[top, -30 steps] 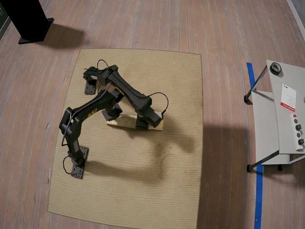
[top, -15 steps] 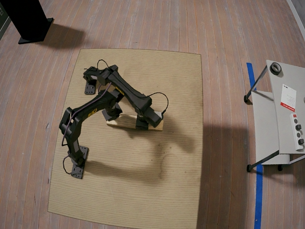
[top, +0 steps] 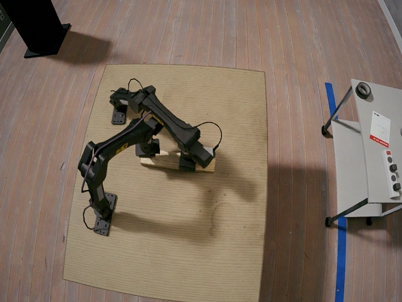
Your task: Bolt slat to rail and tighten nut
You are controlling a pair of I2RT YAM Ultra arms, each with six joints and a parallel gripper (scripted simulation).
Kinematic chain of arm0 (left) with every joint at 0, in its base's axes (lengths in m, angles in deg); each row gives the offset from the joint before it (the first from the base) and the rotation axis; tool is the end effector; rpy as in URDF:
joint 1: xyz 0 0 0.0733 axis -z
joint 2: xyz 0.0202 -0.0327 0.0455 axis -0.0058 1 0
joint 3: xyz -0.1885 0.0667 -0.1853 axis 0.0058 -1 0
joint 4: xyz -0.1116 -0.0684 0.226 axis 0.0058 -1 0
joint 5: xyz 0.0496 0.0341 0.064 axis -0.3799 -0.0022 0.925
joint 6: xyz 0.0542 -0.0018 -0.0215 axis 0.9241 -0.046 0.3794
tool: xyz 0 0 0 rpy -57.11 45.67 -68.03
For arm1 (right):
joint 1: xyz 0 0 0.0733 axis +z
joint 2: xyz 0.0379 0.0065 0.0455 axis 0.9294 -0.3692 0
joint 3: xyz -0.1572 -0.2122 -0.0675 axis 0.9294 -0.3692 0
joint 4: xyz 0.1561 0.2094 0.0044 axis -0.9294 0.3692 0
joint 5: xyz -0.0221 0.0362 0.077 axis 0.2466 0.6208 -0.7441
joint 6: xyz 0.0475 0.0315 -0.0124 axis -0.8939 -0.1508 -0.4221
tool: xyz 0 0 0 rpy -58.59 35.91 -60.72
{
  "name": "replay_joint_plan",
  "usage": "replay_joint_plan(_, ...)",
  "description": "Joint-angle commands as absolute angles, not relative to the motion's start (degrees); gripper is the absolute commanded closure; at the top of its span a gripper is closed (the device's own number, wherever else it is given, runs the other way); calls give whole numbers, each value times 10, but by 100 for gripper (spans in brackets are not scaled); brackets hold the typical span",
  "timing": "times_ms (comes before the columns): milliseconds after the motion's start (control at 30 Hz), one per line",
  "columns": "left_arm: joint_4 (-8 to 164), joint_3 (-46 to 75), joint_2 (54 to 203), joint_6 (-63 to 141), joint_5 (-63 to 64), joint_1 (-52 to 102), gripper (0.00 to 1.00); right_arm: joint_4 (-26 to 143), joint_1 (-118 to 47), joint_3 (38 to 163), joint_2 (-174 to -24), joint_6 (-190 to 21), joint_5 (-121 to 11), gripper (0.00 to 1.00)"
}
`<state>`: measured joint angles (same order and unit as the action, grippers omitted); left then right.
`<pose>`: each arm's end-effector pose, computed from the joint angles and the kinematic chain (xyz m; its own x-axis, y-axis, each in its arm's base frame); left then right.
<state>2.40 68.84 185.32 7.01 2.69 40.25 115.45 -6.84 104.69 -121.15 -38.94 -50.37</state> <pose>0.3634 -0.3029 0.1730 -0.9935 0.1104 0.0279 0.1108 0.9938 0.0131 0.1603 0.2967 0.1925 0.2935 -0.9559 0.0055 -0.9559 -0.2936 -0.0055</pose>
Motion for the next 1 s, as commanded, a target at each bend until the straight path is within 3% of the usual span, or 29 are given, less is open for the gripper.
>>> replay_joint_plan(0, 24, 691, 1848, 70, 27, 403, 28, 1149, -74, 1058, -1213, -504, -507, 88)
replay_joint_plan(967, 24, 691, 1848, 70, 27, 403, 28, 1150, -75, 1059, -1215, -1078, -509, 88)
